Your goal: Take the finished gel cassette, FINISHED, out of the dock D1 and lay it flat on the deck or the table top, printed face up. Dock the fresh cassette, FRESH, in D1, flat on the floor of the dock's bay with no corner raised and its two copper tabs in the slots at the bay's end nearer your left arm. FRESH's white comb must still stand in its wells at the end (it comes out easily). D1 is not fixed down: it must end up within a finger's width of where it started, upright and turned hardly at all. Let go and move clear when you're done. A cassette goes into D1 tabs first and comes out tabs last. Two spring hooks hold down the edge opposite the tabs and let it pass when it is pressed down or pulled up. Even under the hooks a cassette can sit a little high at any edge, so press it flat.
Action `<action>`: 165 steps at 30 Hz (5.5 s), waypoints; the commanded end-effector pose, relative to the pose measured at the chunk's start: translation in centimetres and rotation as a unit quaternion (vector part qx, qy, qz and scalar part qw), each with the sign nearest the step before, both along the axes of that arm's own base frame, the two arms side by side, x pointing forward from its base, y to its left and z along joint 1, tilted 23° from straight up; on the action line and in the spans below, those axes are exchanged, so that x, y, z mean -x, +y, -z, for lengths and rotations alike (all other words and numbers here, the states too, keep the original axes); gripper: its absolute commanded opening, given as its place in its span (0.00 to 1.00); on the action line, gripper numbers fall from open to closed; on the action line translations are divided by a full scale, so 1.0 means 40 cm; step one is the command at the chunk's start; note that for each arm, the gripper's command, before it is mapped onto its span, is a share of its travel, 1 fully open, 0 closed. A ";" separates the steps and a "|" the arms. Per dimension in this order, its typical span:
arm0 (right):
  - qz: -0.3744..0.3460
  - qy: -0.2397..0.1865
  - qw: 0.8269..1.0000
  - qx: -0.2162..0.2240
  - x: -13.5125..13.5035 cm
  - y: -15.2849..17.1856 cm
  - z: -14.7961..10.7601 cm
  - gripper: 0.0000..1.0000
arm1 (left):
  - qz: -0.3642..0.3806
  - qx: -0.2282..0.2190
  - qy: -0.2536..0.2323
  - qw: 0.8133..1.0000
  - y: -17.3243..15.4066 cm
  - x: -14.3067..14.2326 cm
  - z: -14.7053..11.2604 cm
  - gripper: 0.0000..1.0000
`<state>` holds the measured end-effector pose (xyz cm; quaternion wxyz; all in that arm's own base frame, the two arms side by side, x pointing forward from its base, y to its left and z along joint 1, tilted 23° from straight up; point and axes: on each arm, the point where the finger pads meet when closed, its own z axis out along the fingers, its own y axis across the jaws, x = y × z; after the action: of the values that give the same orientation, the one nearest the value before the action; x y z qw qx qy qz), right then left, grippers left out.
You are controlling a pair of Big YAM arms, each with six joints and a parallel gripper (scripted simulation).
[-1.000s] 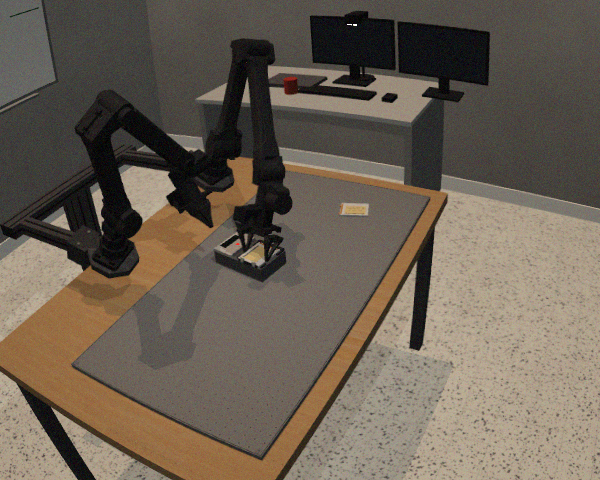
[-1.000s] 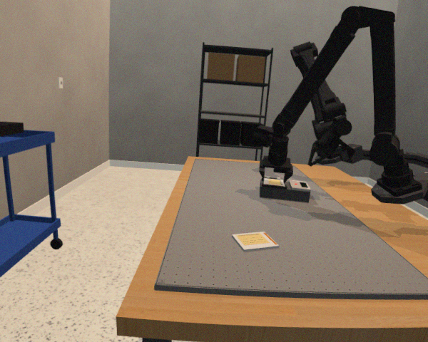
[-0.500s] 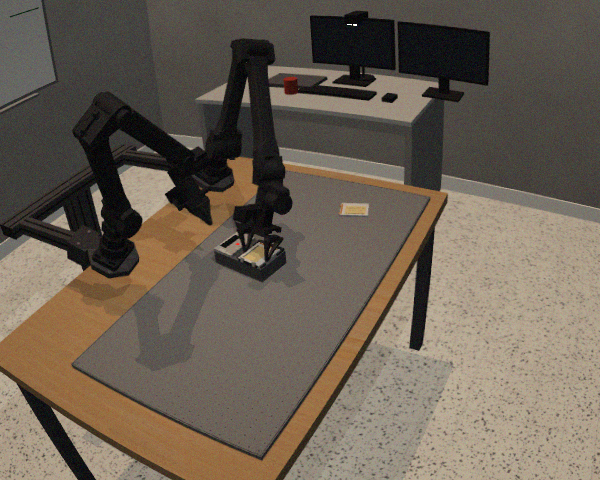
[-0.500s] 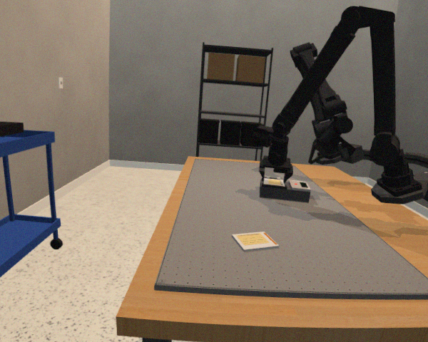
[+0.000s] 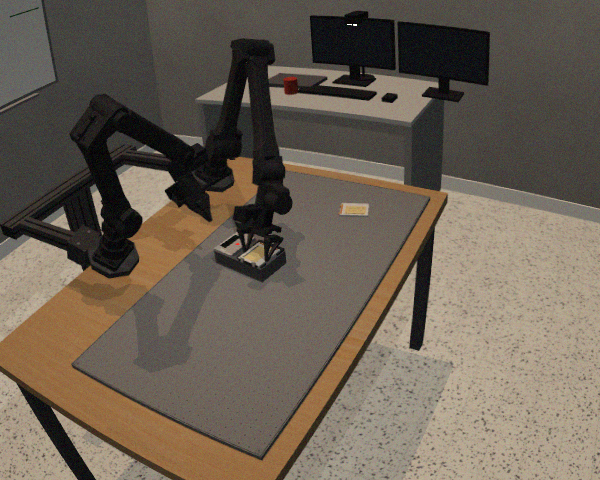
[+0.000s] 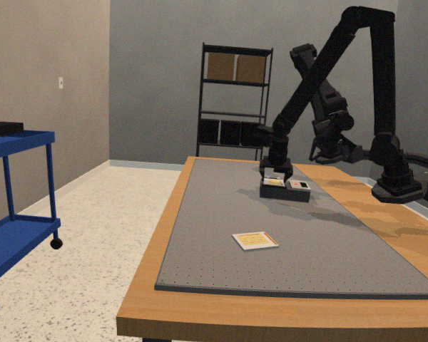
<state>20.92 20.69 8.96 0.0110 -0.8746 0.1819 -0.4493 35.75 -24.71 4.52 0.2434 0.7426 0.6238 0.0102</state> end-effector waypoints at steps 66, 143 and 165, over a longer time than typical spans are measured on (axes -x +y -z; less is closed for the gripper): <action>-0.004 -0.010 0.999 -0.034 0.055 0.063 -0.195 0.00 | -0.003 -0.006 -0.001 1.000 0.001 -0.003 -0.006 0.00; -0.004 -0.006 0.999 -0.039 0.121 0.066 -0.348 0.00 | -0.003 -0.006 -0.001 1.000 0.001 -0.003 -0.006 0.00; 0.049 -0.009 0.996 -0.079 0.116 0.017 -0.369 0.00 | -0.003 -0.006 -0.001 1.000 0.001 -0.003 -0.006 0.00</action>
<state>15.97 20.87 21.49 0.0313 -0.8680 0.2147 -0.4467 35.75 -24.71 4.52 0.2434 0.7426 0.6238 0.0102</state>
